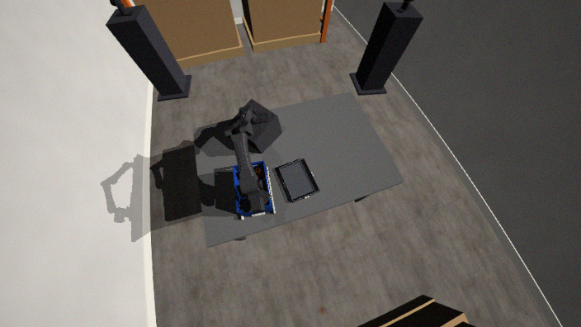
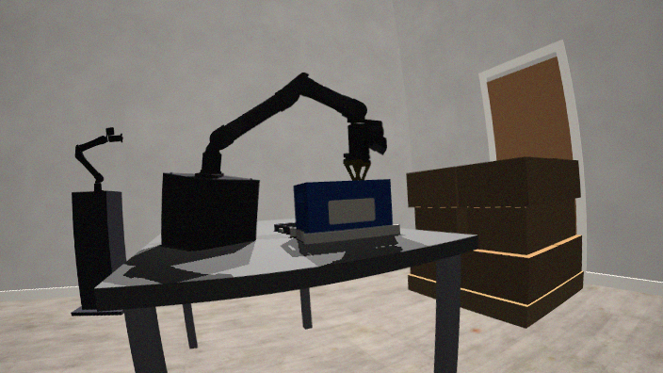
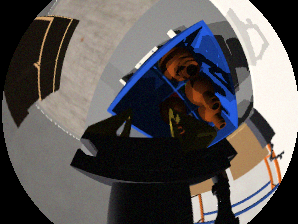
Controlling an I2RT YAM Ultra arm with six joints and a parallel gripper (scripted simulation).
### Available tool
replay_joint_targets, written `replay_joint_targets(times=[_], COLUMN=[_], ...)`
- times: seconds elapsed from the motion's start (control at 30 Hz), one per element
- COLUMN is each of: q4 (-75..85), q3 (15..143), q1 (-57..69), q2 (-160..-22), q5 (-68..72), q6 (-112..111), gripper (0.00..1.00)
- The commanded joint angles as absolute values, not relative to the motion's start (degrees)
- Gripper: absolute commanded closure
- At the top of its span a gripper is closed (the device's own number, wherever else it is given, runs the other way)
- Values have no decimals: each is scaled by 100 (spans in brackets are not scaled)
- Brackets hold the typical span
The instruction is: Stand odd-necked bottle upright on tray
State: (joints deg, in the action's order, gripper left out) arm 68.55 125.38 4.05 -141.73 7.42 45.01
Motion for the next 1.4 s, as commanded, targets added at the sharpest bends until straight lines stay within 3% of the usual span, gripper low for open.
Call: replay_joint_targets(times=[0.0, 1.37], q4=[6935, 7042], q3=[12779, 13009], q1=[406, 418], q2=[-14015, -14217], q5=[748, 748], q6=[4472, 4480], gripper=[39, 39])
